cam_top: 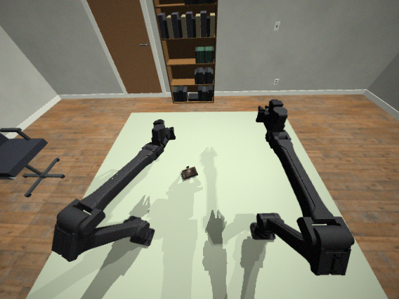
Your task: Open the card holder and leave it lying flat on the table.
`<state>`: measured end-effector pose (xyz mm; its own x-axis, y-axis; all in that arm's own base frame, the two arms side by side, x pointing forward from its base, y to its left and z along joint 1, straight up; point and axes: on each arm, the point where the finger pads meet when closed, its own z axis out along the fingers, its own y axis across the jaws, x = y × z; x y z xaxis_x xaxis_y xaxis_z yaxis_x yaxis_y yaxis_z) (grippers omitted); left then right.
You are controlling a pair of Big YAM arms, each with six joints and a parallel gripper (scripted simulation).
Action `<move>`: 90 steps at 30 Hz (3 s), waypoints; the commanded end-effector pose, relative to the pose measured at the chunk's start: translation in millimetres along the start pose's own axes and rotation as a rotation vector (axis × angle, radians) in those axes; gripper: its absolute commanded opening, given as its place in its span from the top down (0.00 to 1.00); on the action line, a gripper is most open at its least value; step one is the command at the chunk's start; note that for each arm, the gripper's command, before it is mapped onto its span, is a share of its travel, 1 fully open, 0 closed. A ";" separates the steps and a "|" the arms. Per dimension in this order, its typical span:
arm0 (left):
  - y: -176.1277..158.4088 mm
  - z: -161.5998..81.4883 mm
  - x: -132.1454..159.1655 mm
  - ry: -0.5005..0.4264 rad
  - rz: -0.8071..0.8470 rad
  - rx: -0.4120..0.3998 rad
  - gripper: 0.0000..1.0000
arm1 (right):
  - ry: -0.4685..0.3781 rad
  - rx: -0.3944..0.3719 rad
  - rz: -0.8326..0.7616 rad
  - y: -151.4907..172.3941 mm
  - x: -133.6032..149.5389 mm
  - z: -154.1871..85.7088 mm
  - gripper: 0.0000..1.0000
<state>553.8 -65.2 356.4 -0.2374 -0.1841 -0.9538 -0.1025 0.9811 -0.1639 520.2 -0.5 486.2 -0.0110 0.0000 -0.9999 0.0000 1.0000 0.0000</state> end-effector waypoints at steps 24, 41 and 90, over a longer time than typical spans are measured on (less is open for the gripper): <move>-59.8 -12.0 276.5 0.229 -0.093 -0.377 0.64 | -0.034 0.000 0.000 0.0 -19.9 0.4 0.64; -61.0 -46.7 339.3 0.183 0.015 -0.461 0.64 | -0.034 0.000 0.000 0.0 -19.9 0.4 0.64; -44.9 23.0 322.2 0.132 -0.013 -0.451 0.64 | -0.034 0.000 0.000 0.0 -19.9 0.4 0.64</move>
<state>484.5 -167.0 46.9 -0.3730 -0.2234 -0.9005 -0.5040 0.8637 -0.0055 520.2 -0.5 486.2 -0.0110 0.0000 -0.9999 0.0000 1.0000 0.0000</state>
